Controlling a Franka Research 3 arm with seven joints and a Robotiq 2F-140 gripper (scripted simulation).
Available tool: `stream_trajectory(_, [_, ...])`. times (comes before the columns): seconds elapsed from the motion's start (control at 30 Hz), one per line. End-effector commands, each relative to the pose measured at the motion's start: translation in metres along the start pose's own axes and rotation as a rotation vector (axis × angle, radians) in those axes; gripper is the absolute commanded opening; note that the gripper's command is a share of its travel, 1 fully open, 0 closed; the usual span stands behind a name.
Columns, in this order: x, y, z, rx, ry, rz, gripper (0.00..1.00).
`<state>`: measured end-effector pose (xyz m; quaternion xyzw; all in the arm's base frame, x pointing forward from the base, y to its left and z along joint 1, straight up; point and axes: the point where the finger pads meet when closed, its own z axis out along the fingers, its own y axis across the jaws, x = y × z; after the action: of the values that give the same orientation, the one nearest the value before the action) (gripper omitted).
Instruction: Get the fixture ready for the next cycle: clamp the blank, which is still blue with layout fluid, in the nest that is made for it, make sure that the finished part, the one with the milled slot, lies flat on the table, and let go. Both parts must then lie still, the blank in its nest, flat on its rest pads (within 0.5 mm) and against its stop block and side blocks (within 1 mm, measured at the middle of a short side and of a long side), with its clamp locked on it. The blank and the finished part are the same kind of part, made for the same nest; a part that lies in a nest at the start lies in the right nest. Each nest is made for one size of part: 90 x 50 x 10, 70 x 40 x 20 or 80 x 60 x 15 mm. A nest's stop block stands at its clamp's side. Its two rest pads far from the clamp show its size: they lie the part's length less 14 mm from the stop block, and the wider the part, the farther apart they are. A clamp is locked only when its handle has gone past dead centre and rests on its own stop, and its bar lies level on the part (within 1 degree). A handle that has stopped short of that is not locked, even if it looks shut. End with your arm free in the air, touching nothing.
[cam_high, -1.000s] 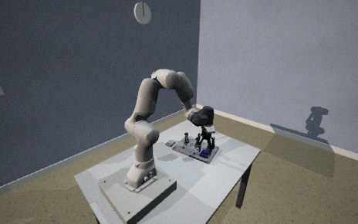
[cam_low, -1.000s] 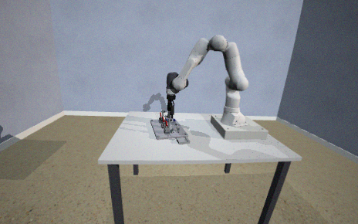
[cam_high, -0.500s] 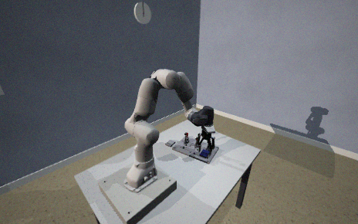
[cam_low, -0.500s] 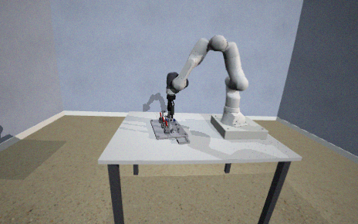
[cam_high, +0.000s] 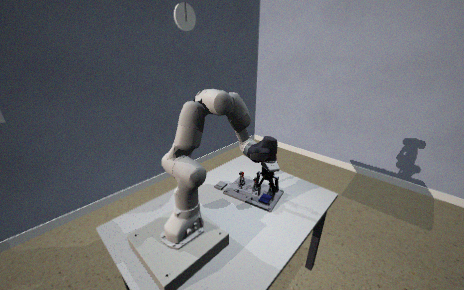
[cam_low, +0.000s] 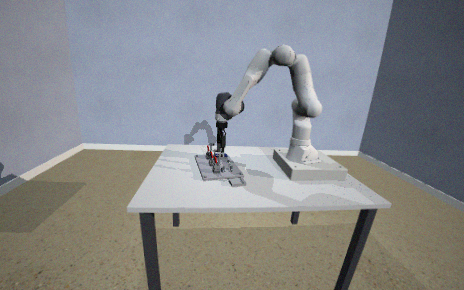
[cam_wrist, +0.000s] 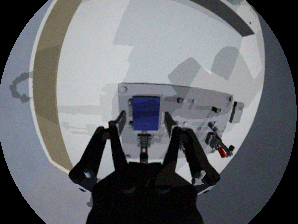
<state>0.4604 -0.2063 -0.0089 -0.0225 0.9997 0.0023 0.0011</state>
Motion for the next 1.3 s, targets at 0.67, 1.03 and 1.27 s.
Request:
stream_trajectory(0.67, [0.0, 0.0, -0.054, 0.0, 0.002, -0.002, 0.58])
stream_trajectory(1.03, [0.0, 0.0, -0.054, 0.0, 0.002, -0.002, 0.0])
stream_trajectory(1.27, [0.0, 0.0, -0.054, 0.0, 0.002, -0.002, 0.0])
